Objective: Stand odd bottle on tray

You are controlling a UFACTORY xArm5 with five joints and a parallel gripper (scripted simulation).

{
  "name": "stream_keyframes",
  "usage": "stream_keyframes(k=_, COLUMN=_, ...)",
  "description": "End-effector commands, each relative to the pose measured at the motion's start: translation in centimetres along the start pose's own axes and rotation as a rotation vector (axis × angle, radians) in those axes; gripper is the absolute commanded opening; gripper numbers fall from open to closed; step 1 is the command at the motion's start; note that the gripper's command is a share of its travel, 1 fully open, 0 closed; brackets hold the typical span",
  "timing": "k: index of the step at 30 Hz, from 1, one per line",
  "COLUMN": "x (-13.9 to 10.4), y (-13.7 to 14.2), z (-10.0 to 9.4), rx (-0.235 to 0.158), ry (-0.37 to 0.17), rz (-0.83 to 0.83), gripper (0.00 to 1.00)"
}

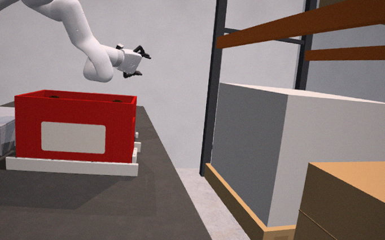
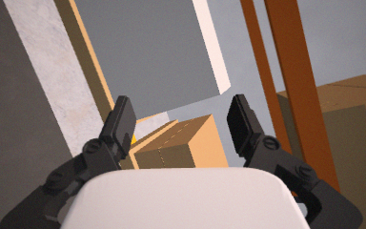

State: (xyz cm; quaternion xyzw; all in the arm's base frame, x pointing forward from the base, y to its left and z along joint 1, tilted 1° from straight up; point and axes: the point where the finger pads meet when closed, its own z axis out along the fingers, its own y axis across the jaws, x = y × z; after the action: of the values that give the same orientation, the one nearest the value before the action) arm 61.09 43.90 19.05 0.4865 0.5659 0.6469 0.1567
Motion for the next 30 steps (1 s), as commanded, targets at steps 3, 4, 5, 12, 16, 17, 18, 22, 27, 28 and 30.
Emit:
stream_keyframes(k=3, x=0.1, y=0.2, z=0.0, rx=-0.004, ry=0.002, rz=0.000, gripper=1.00)
stream_keyframes(k=4, x=0.1, y=0.2, z=0.0, rx=-0.004, ry=0.002, rz=0.000, gripper=1.00)
stream_keyframes(k=5, x=0.1, y=0.2, z=0.0, rx=-0.004, ry=0.002, rz=0.000, gripper=1.00)
stream_keyframes(k=12, x=0.1, y=0.2, z=0.0, rx=-0.004, ry=0.002, rz=0.000, gripper=1.00)
stream_keyframes(k=16, x=0.1, y=0.2, z=0.0, rx=-0.004, ry=0.002, rz=0.000, gripper=1.00)
stream_keyframes(k=17, x=0.1, y=0.2, z=0.0, rx=-0.004, ry=0.002, rz=0.000, gripper=1.00)
stream_keyframes(k=18, x=0.1, y=0.2, z=0.0, rx=-0.004, ry=0.002, rz=0.000, gripper=1.00)
stream_keyframes(k=22, x=-0.9, y=0.7, z=0.1, rx=0.007, ry=-0.020, rz=0.024, gripper=1.00)
stream_keyframes(k=27, x=-5.3, y=2.8, z=-0.2, rx=0.049, ry=-0.120, rz=0.132, gripper=1.00)
stream_keyframes(k=28, x=-5.9, y=3.1, z=-0.2, rx=0.055, ry=-0.134, rz=0.147, gripper=1.00)
stream_keyframes(k=30, x=-7.4, y=3.7, z=-0.5, rx=0.067, ry=-0.170, rz=0.186, gripper=1.00)
